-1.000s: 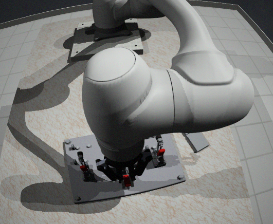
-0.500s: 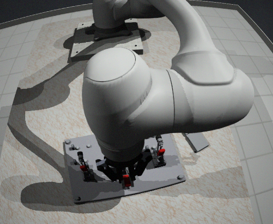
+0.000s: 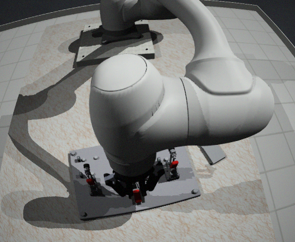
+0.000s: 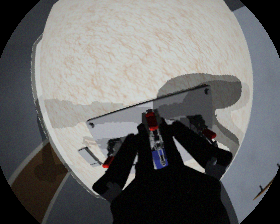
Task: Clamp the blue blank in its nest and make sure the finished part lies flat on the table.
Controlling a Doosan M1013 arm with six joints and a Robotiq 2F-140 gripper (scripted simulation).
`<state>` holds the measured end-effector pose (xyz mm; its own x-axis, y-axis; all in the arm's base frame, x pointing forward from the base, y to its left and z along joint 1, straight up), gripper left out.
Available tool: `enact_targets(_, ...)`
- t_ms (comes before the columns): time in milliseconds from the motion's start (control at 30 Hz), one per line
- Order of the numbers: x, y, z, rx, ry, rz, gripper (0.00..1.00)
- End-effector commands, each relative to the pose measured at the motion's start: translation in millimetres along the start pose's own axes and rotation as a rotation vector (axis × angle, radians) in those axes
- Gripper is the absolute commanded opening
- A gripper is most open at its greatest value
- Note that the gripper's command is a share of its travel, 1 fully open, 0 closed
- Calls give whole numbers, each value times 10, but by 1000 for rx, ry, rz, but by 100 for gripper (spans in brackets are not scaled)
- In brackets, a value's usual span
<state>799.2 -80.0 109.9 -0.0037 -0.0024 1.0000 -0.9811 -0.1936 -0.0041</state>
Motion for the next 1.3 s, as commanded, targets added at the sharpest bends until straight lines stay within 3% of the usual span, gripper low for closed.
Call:
enact_targets(0, -19, -1, 0, 0, 0, -1, 0)
enact_targets(500, -26, -3, 1, 0, 0, -1, 0)
enact_targets(533, -26, -3, 1, 0, 0, -1, 28)
enact_targets(1267, -26, -3, 1, 0, 0, -1, 28)
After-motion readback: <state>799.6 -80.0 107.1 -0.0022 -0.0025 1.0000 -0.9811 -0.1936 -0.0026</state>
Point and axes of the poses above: the point where the finger pads meet when closed, its own x axis back along the fingers, its own z axis across the jaws, y = z × x, the point moved 8 cm from there along x, back along the fingers, and after that the axes turned 11 degrees about x, right-handed, at the moved point
